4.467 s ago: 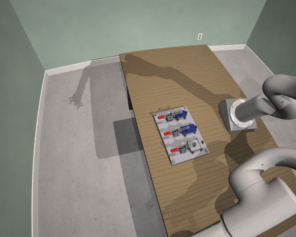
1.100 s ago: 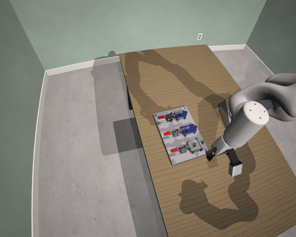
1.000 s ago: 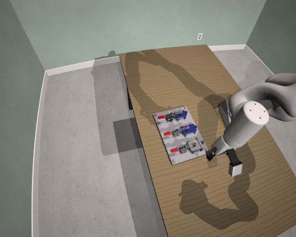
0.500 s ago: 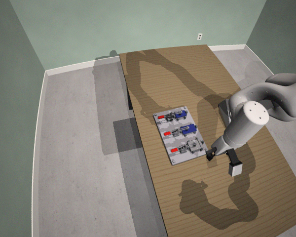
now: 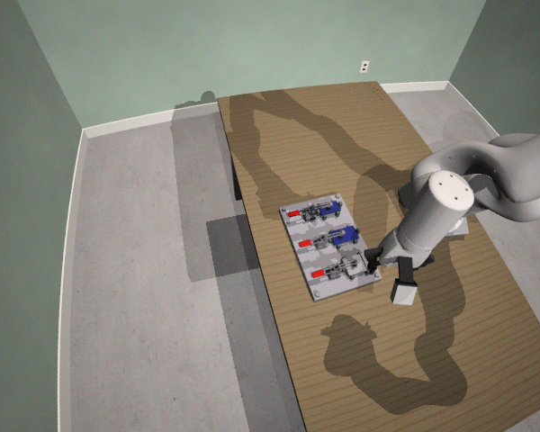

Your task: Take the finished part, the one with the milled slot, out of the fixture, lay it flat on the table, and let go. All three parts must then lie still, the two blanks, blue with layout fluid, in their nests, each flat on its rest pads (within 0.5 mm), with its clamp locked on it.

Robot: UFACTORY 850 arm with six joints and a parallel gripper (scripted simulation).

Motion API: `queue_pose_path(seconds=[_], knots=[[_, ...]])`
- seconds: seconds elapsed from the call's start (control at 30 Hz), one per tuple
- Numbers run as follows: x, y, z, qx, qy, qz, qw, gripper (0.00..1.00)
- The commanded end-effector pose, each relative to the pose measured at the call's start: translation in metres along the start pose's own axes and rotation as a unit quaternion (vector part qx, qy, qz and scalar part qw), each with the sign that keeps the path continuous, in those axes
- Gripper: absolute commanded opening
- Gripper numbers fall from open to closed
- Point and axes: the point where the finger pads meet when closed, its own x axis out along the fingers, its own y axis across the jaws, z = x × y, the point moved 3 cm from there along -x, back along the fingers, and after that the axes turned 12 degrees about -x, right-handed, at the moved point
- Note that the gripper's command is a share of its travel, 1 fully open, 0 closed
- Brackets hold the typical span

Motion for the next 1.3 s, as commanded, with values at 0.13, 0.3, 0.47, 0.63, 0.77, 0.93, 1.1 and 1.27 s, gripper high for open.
queue_pose_path(seconds=[0.13,0.3,0.47,0.63,0.77,0.93,1.1,1.27], knots=[[0.007,0.004,0.029,0.15,-0.004,0.001,0.989,1.0],[0.011,0.005,0.046,0.231,-0.004,0.001,0.973,1.0],[0.015,0.005,0.061,0.305,-0.004,0.002,0.952,1.0],[0.018,0.004,0.076,0.377,-0.004,0.002,0.926,1.0],[0.021,0.003,0.088,0.437,-0.004,0.002,0.899,1.0],[0.024,0.002,0.101,0.496,-0.003,0.002,0.868,1.0],[0.026,0.0,0.112,0.545,-0.003,0.003,0.838,1.0],[0.026,0.0,0.112,0.546,-0.003,0.003,0.838,1.0]])
